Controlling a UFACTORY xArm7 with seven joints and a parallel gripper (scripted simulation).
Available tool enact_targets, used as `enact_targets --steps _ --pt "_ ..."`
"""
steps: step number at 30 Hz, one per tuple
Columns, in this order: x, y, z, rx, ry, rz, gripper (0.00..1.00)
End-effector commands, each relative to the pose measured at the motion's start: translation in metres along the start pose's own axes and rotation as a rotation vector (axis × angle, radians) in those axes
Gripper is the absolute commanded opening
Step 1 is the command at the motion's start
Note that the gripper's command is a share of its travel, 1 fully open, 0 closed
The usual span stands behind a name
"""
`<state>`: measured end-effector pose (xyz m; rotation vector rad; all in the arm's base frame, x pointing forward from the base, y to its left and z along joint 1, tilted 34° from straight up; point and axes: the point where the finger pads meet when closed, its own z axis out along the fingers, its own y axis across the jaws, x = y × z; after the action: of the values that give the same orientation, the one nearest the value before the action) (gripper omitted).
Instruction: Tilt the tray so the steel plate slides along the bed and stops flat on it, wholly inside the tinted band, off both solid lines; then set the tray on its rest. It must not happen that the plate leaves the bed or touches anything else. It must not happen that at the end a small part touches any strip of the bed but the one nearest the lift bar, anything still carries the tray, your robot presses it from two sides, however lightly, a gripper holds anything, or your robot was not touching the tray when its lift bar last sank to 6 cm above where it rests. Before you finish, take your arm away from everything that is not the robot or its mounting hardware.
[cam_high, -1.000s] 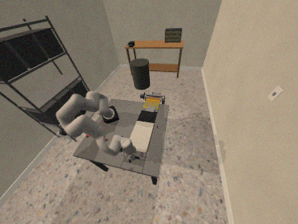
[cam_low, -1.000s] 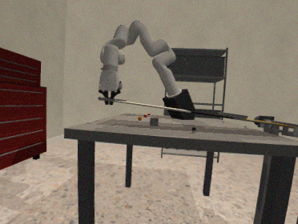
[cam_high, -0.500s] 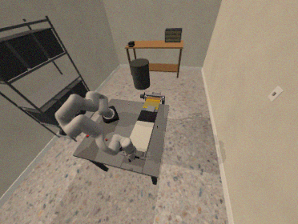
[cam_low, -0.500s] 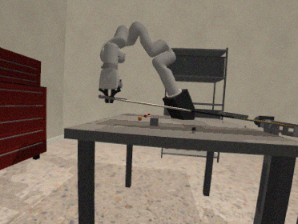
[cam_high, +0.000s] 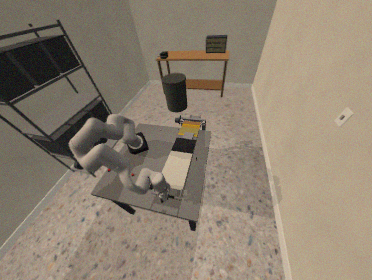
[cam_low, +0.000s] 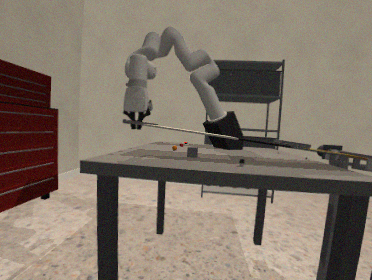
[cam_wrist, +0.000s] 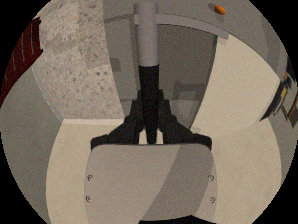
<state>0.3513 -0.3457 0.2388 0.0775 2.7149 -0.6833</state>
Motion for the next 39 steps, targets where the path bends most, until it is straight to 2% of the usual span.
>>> enact_targets --steps 1,3,8,9,12,14,16,19,25,26,29,31,33,36,39 --pt "-0.001 -0.003 0.023 0.005 0.000 -0.001 0.00" --pt "-0.001 -0.004 0.042 0.005 0.000 -0.001 0.00" --pt "-0.001 -0.004 0.042 0.005 0.000 -0.001 0.00" --pt "-0.001 -0.004 0.038 0.005 0.000 -0.001 0.00" --pt "-0.001 0.001 -0.014 0.005 0.000 -0.001 0.00" --pt "-0.001 0.003 -0.033 0.005 0.000 -0.001 0.00" --pt "-0.001 0.001 -0.014 0.005 0.000 -0.001 0.00" --pt "-0.001 -0.004 0.038 0.005 0.000 -0.001 0.00" --pt "-0.001 -0.004 0.043 0.005 0.000 -0.001 0.00" --pt "-0.001 -0.004 0.038 0.005 0.000 -0.001 0.00" --pt "-0.001 0.001 -0.014 0.005 0.000 -0.001 0.00" --pt "-0.001 0.003 -0.033 0.005 0.000 -0.001 0.00" --pt "-0.001 0.001 -0.014 0.005 0.000 -0.001 0.00" --pt "-0.001 -0.004 0.038 0.005 0.000 -0.001 0.00" --pt "-0.001 -0.004 0.043 0.005 0.000 -0.001 0.00"
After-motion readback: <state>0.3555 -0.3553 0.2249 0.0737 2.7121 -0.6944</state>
